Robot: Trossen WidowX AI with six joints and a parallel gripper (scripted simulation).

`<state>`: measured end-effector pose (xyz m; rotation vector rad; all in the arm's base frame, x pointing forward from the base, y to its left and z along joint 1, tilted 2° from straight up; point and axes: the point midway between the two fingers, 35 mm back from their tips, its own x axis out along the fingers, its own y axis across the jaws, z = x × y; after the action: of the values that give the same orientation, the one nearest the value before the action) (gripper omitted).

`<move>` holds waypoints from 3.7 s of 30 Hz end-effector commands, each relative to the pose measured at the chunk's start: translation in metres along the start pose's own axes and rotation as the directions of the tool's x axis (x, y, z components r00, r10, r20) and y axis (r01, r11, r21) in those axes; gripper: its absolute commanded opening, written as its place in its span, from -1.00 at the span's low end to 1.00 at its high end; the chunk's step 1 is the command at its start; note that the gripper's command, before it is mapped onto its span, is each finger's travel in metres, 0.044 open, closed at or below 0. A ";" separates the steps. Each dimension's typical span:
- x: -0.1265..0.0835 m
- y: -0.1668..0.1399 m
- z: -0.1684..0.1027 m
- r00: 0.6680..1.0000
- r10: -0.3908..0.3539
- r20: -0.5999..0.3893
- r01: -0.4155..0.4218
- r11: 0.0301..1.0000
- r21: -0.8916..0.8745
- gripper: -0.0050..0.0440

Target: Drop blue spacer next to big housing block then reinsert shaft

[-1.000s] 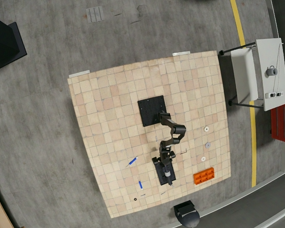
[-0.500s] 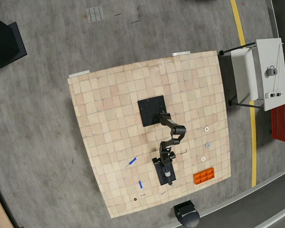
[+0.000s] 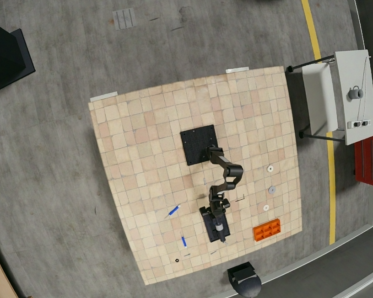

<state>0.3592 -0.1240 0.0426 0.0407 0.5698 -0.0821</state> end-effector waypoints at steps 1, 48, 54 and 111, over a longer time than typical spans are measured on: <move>0.002 -0.001 0.017 0.999 -0.006 0.039 0.007 1.000 -0.010 -1.00; -0.062 0.001 0.005 1.000 -0.005 0.030 0.006 1.000 -0.011 1.00; -0.077 0.004 -0.004 1.000 -0.007 0.021 0.008 1.000 -0.006 1.00; -0.185 0.030 -0.042 0.999 -0.013 0.040 0.014 1.000 -0.015 1.00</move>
<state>0.1821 -0.0792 0.0989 0.0371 0.5487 -0.0977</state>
